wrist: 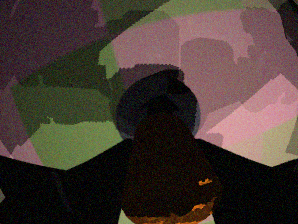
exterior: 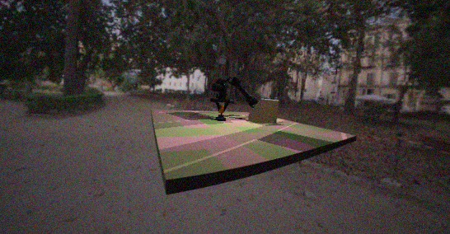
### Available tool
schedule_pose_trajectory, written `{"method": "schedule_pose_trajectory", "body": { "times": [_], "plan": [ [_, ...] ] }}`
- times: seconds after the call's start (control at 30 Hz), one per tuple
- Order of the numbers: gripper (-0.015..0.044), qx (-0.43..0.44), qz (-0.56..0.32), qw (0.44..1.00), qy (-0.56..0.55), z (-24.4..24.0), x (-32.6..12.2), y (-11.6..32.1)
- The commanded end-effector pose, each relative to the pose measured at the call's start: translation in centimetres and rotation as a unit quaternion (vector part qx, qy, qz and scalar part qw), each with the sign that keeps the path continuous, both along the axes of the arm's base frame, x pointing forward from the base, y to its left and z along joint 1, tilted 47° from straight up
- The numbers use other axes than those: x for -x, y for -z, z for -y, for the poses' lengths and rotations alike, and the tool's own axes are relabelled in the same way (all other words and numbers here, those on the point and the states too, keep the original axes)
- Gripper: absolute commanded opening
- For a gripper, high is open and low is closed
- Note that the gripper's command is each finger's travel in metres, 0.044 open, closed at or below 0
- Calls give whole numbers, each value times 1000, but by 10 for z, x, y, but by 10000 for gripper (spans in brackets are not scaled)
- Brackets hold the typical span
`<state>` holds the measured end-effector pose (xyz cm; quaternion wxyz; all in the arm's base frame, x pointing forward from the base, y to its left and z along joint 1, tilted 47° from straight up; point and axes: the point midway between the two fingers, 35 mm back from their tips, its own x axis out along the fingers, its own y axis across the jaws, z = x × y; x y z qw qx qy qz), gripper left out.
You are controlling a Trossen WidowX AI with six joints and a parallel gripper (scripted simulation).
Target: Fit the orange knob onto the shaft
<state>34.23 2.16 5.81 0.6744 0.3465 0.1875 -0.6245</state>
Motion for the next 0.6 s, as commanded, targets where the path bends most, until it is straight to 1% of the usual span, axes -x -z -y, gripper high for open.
{"method": "schedule_pose_trajectory", "body": {
  "times": [0.0,0.57],
  "plan": [
    [0,0,0,1000,0,0,1,1],
    [0,0,0,1000,0,0,-1,-1]
  ]
}}
